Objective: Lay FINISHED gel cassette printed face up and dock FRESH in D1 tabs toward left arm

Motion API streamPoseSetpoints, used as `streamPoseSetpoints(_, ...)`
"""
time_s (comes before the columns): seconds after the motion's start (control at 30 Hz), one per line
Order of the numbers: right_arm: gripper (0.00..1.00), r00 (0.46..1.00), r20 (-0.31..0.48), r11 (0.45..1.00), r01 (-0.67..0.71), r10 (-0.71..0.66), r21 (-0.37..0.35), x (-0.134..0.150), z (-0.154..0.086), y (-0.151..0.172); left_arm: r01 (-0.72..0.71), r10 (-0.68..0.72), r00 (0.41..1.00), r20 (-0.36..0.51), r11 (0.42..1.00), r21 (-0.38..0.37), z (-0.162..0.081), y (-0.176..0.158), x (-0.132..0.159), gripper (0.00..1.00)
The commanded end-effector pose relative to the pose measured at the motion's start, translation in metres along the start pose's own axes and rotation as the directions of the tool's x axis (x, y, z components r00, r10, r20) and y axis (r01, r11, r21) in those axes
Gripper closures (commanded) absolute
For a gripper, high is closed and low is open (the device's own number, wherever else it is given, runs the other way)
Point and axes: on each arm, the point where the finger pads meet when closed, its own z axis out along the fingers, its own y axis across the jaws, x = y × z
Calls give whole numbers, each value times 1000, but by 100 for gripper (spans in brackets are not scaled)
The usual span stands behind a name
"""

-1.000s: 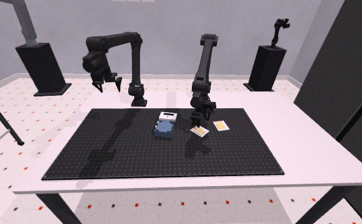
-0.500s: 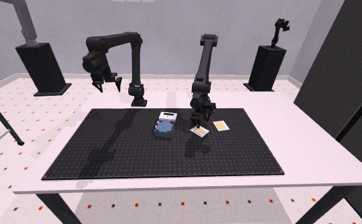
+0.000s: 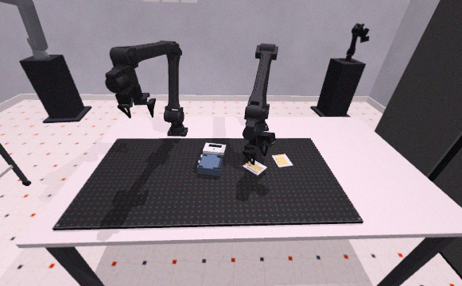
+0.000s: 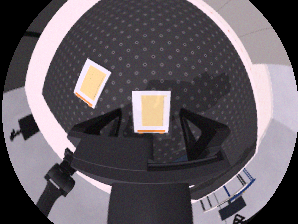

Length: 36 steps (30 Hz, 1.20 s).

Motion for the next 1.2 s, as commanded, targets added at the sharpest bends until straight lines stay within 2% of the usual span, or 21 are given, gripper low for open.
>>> streamPoseSetpoints(0.0, 0, 999, 41, 1000, 15, -15, 7, -14, -23, -1, -2, 2, 1000, 4, 1000, 10, 4, -3, 1, 2)
streamPoseSetpoints(1.17, 0, 999, 41, 1000, 15, -15, 7, -14, -23, -1, 0, 0, 1000, 6, 1000, 12, 17, -5, 8, 2)
